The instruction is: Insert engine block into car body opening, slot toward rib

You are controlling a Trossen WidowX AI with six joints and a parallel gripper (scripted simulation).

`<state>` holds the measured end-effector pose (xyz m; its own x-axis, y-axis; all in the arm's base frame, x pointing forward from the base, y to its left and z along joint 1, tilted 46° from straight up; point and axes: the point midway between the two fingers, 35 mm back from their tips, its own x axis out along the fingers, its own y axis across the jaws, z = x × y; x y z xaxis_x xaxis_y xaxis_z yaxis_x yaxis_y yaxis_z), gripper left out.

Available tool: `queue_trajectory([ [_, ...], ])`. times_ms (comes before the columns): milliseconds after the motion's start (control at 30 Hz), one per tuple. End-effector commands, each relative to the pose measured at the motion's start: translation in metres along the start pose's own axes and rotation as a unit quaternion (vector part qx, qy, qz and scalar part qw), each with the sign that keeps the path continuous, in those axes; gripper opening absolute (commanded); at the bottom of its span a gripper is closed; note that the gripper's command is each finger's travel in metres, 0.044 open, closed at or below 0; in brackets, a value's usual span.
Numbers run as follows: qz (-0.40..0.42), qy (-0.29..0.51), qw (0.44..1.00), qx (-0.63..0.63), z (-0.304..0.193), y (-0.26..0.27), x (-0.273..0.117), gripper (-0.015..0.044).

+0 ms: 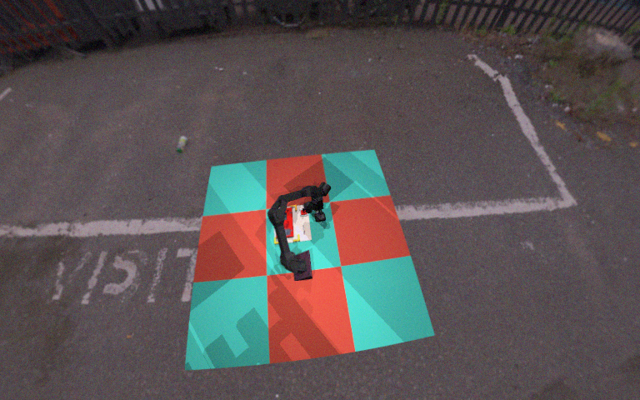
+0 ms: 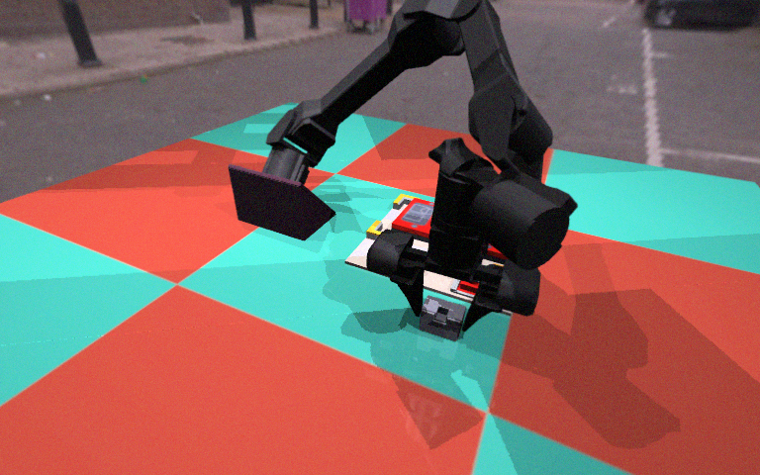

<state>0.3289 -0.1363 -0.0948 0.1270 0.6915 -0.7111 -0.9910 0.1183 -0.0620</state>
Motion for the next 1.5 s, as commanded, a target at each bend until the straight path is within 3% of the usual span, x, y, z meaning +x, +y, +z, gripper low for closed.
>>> queue_trajectory([
  [0,-0.002,-0.001,1.000,0.003,0.000,-0.001,0.001,0.0217],
  [167,-0.002,-0.001,1.000,0.003,0.000,-0.001,0.001,0.0183],
  [400,-0.002,0.000,1.000,0.003,-0.001,-0.004,-0.013,0.0000],
  [1467,-0.001,0.001,1.000,0.003,0.003,-0.007,-0.116,0.0000],
])
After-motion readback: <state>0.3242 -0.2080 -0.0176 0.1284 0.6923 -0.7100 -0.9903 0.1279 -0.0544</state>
